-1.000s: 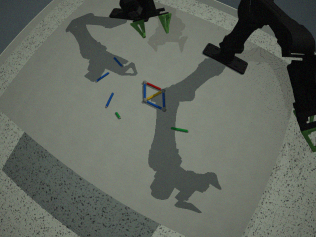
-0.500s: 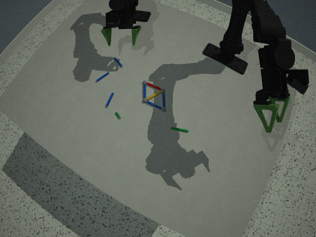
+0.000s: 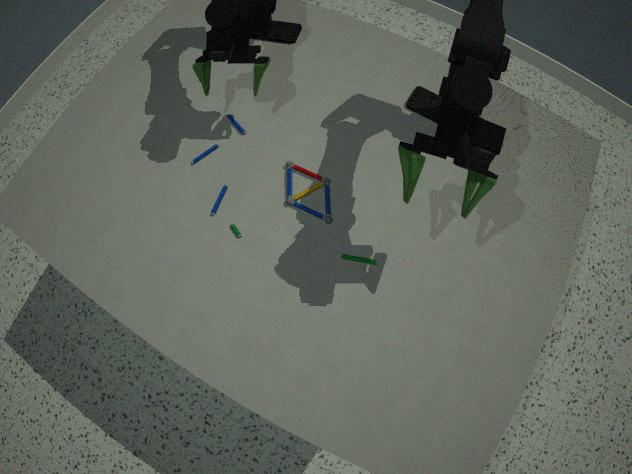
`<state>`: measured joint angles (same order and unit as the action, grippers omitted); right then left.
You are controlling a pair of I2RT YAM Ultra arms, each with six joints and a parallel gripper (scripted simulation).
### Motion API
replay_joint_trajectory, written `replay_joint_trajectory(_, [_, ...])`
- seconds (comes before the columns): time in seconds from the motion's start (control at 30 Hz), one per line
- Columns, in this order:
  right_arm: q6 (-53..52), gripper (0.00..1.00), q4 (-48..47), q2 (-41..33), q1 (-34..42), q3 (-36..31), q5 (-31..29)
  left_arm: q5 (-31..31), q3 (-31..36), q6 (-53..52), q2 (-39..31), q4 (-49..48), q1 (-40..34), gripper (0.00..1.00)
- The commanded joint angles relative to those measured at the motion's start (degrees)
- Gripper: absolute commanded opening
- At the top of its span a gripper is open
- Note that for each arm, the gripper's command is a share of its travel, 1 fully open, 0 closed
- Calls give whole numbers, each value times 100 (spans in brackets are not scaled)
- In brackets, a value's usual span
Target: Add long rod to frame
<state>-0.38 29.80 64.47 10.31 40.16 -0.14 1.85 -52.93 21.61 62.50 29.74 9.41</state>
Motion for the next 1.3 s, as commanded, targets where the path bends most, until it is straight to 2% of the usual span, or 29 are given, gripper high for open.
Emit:
replay_joint_trajectory(0.0, [60,100,-91,82,-74,-8,64,-104,327,-845,-247,-244,-601,100])
replay_joint_trajectory(0.13, [94,100,-90,82,-74,-8,59,-66,680,-1343,-59,-342,-1591,100])
replay_joint_trajectory(0.2, [94,100,-90,82,-74,-8,59,-66,680,-1343,-59,-342,-1591,100])
replay_joint_trajectory(0.37, [79,100,-92,32,-74,-7,51,-126,680,-1790,476,-496,-2725,100])
replay_joint_trajectory(0.53, [61,100,-93,32,-39,-7,31,-172,526,-2062,1133,-602,-3380,100])
replay_joint_trajectory(0.7, [61,100,-93,32,-39,-7,31,-184,370,-2177,1519,-611,-3671,100])
replay_joint_trajectory(1.1, [61,100,-93,32,-39,-7,31,-157,320,-2141,1584,-543,-3717,100])
replay_joint_trajectory(1.27, [959,43,463,307,-44,208,41,-153,567,-2145,1252,-510,-3836,100])
